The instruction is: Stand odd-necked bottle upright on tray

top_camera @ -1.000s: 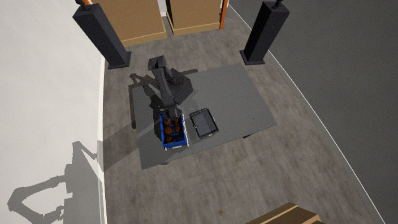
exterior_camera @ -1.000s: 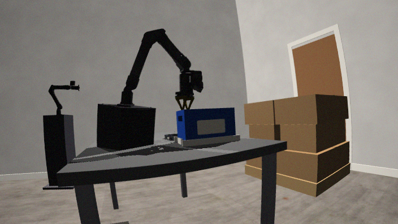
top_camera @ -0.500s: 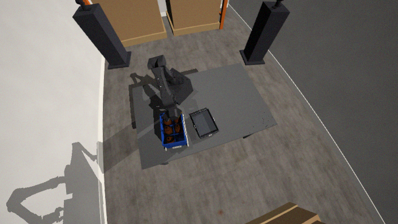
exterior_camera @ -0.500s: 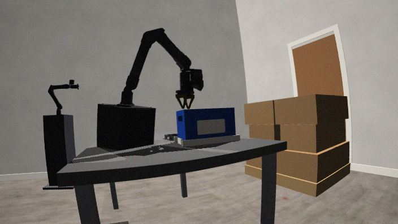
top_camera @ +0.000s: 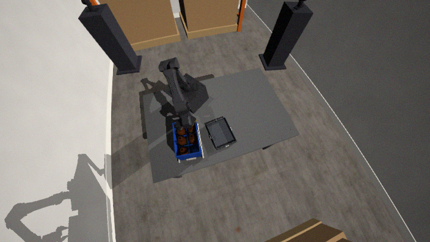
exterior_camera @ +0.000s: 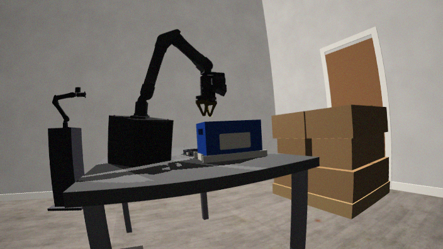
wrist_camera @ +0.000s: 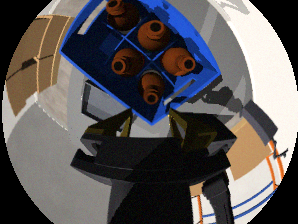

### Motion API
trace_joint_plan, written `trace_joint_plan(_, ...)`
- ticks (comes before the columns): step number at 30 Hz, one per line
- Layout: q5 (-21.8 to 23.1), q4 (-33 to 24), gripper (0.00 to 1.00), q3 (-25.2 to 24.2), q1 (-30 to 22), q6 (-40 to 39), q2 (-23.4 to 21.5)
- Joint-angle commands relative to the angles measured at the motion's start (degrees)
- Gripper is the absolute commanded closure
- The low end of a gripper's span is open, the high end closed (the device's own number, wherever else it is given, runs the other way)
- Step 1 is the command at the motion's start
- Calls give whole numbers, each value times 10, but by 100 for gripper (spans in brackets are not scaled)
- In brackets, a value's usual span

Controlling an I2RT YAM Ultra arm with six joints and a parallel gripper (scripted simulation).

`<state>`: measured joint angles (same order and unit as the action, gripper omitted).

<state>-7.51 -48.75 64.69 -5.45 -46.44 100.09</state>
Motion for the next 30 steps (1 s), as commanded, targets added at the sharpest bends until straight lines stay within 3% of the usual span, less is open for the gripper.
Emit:
trace_joint_plan(1,-3,-24,39,26,-9,-5,-22)
trace_joint_plan(26,-3,-40,39,36,-11,-6,-28)
trace_joint_plan(27,-3,-40,100,36,-11,-6,-28)
trace_joint_plan(30,-3,-40,100,36,-11,-6,-28)
